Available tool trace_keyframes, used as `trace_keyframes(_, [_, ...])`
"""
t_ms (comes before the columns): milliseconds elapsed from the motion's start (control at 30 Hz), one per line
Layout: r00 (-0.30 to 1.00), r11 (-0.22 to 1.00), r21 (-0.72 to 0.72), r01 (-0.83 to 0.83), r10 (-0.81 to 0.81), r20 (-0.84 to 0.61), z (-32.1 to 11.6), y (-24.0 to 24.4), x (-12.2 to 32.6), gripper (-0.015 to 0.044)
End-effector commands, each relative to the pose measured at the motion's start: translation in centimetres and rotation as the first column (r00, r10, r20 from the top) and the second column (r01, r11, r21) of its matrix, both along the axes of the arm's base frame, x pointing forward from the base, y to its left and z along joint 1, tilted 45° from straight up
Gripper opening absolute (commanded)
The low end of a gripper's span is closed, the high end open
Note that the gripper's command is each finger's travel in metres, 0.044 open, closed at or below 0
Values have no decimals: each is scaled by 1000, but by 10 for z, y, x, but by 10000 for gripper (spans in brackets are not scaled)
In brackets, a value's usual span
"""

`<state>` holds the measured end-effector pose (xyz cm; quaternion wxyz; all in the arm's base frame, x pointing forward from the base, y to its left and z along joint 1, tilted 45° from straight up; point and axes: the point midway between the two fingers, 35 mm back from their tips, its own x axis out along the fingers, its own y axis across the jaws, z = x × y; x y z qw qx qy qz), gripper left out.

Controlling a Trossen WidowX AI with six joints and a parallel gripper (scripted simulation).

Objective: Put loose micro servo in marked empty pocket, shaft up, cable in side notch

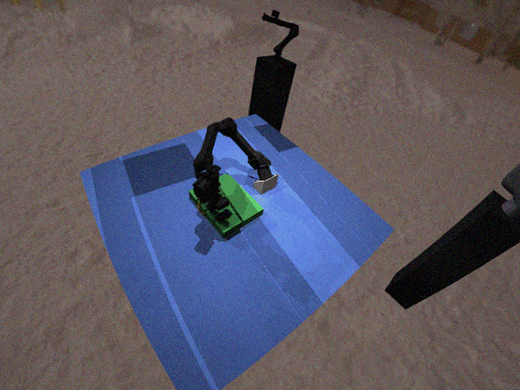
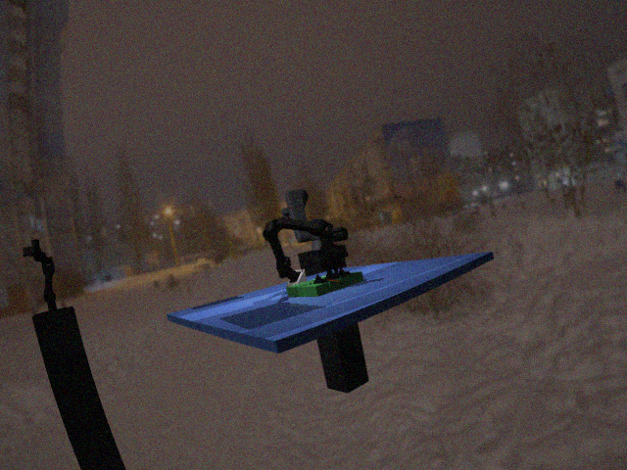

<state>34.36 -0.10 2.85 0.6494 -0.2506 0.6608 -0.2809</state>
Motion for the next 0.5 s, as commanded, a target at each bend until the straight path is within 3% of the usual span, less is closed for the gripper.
trace_keyframes(0, [1000,1000,-3,-4,4,-4,-2,-3,-1,0])
trace_keyframes(333, [1000,1000,-4,-4,4,-4,-8,-8,-1,0])
trace_keyframes(467, [1000,1000,-4,-4,4,-4,-7,-7,-1,105])
